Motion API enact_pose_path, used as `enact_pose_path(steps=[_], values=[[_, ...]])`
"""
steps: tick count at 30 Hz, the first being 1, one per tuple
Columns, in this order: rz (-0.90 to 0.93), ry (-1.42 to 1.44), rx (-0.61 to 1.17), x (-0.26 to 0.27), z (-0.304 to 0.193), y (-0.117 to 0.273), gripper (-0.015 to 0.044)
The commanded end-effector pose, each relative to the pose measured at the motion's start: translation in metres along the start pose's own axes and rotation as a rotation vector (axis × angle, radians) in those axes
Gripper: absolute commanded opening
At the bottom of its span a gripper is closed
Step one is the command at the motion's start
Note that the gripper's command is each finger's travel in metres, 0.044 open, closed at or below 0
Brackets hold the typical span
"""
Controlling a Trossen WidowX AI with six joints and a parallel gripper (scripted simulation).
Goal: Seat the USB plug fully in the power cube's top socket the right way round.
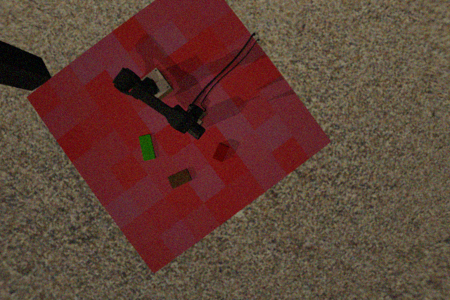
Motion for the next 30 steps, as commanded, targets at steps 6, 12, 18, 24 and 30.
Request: enact_pose_path(steps=[6, 12, 18, 24, 30], values=[[0.004, 0.006, -0.004, 0.0003, 0.0006, -0.0106, 0.044], [0.004, 0.006, -0.004, 0.0004, 0.0006, -0.0112, 0.044], [0.002, 0.0, 0.0, 0.0006, 0.0001, -0.0094, 0.0282], [0.002, 0.0, 0.0, 0.0006, 0.0001, -0.0094, 0.0125], [0.002, 0.0, 0.0, 0.0006, 0.0001, -0.0094, 0.0]])
Point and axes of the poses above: the point midway between the two fingers, 35 mm back from their tips, its own y axis back along the fingers, its own x axis across the jaws, z = x × y, the point moved 1 cm from there along y, back along the fingers, and after that the axes turned 13 degrees about y, right-handed, at the moved point
